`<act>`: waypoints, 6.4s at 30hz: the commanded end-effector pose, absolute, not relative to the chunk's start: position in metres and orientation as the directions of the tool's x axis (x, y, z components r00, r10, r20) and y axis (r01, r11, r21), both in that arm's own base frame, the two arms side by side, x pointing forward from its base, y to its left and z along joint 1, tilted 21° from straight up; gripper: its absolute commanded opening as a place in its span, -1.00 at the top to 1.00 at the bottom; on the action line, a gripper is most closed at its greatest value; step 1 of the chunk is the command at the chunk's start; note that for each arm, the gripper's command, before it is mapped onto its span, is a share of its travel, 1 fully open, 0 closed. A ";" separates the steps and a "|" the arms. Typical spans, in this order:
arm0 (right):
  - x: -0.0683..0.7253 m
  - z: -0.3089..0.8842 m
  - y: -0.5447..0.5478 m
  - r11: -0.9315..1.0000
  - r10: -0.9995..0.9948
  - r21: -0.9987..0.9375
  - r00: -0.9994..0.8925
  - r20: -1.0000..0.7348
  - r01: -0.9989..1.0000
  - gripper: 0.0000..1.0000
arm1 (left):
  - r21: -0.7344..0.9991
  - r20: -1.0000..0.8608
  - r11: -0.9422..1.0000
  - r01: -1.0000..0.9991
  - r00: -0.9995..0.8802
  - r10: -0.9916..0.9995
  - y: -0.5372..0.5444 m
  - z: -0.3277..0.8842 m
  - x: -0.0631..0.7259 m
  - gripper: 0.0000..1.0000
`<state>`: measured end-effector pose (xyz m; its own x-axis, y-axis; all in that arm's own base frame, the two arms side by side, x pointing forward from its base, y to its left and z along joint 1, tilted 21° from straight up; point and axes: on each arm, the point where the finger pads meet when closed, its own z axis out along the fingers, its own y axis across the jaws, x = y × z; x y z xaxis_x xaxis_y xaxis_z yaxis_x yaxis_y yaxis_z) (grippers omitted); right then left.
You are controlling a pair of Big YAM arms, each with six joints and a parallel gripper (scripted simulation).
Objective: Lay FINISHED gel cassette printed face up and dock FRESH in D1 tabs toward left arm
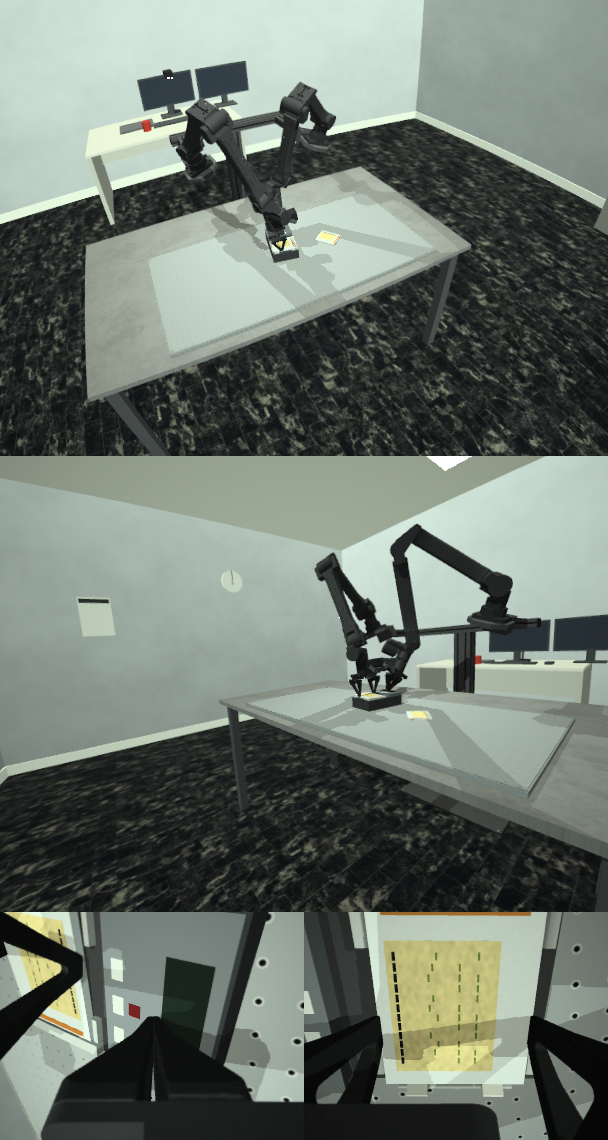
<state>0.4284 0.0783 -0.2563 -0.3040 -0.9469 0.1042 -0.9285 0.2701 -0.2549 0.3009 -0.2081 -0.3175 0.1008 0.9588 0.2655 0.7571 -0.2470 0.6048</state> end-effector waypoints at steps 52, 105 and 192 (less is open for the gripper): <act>0.429 -0.240 0.085 0.260 -0.931 -0.260 -0.313 0.187 -0.930 1.00 | 0.499 0.349 -0.264 0.826 0.088 0.933 -0.148 -0.365 0.278 1.00; 0.426 -0.239 0.075 0.263 -0.944 -0.261 -0.303 0.128 -0.929 1.00 | 0.499 0.349 -0.264 0.826 0.088 0.933 -0.148 -0.365 0.278 1.00; 0.428 -0.223 0.074 0.285 -0.938 -0.276 -0.326 0.117 -0.918 1.00 | 0.499 0.349 -0.264 0.826 0.088 0.933 -0.148 -0.365 0.278 1.00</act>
